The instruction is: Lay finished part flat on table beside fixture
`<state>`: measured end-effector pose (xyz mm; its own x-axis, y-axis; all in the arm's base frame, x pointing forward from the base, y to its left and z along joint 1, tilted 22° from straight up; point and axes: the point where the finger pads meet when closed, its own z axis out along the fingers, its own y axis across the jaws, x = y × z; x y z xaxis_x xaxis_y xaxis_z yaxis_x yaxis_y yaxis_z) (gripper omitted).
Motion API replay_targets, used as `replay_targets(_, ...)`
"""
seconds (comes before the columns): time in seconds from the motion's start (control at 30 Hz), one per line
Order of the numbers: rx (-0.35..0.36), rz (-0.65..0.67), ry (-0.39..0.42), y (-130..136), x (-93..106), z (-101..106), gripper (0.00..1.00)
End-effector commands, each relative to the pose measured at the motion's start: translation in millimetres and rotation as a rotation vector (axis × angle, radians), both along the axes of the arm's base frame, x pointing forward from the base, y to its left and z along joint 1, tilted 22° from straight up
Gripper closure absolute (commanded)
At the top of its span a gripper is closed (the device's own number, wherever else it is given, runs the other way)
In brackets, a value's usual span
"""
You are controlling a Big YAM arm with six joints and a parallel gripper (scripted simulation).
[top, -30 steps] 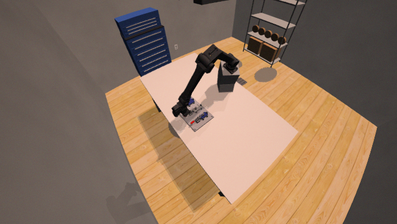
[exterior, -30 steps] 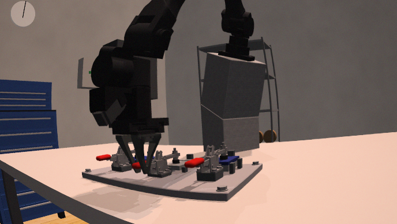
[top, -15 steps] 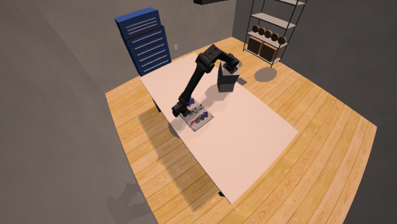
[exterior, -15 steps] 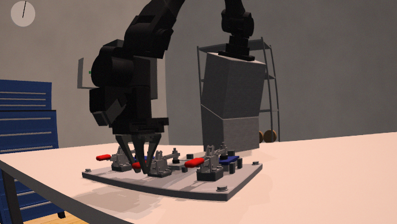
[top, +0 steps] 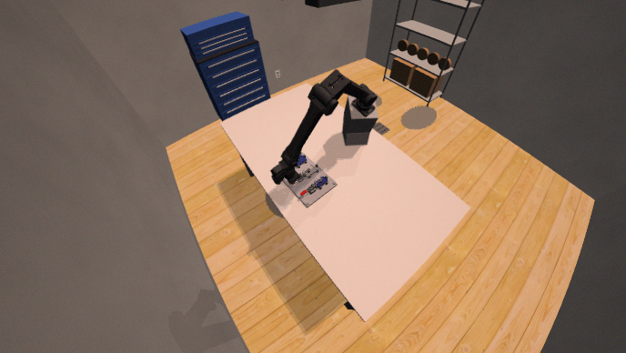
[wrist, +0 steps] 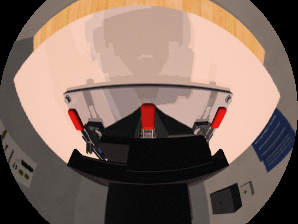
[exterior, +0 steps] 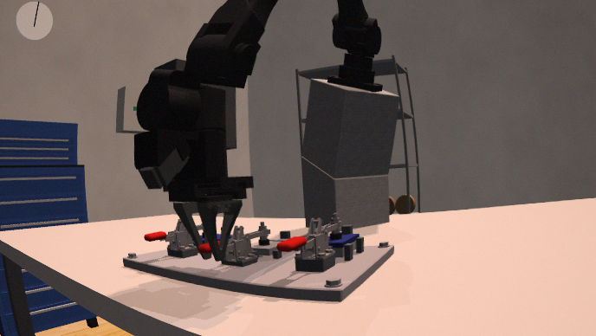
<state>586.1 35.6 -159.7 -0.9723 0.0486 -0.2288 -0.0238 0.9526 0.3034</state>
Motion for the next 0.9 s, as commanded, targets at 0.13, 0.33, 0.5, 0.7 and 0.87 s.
replay_targets(0.13, -0.003, -0.016, -0.033, -6.6, 15.6, 13.7, 1.0)
replay_targets(0.33, -0.003, -0.016, -0.034, -7.0, 15.2, 15.5, 1.0)
replay_targets(0.5, -0.003, -0.017, -0.036, -7.5, 14.7, 17.9, 1.0)
replay_targets(0.7, -0.003, -0.018, -0.028, -9.4, 8.7, 18.6, 1.0)
replay_targets(0.87, -0.003, -0.019, -0.022, -12.1, 4.7, 18.3, 1.0)
